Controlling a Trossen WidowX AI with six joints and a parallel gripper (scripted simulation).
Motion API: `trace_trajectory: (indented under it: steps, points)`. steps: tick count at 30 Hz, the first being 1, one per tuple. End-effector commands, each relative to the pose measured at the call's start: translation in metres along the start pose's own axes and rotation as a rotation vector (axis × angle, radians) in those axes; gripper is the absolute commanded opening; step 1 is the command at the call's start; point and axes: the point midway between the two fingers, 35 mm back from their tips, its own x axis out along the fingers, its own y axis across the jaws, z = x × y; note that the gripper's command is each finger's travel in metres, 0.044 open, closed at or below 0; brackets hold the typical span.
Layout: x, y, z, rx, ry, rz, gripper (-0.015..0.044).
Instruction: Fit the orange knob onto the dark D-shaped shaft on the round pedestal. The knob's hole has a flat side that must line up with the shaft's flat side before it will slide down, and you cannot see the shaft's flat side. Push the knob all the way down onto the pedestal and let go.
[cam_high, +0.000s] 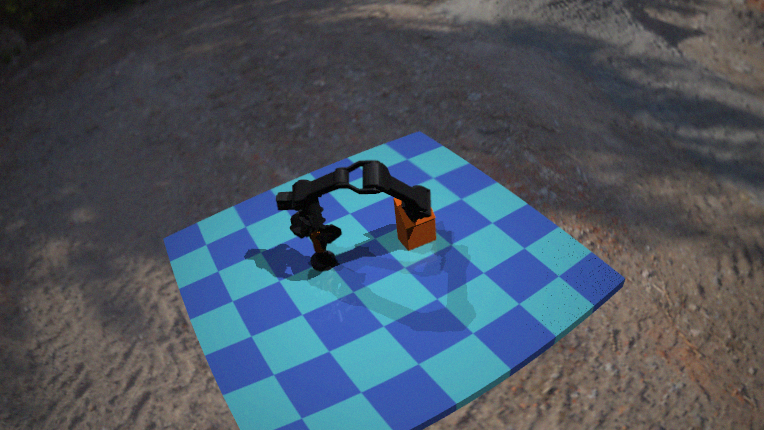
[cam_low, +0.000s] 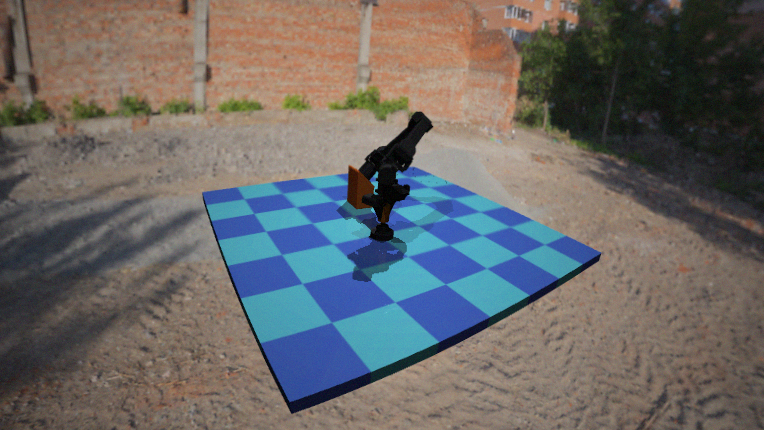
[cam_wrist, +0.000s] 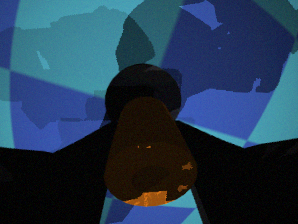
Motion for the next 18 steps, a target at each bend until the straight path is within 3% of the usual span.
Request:
trace_trajectory:
  steps: [1, 18]
  points:
    - [0.0002, 0.0003, 0.0005, -0.015, -0.005, 0.000, 0.0000]
    - [0.0027, -0.0002, -0.0008, -0.015, -0.005, 0.000, 0.0000]
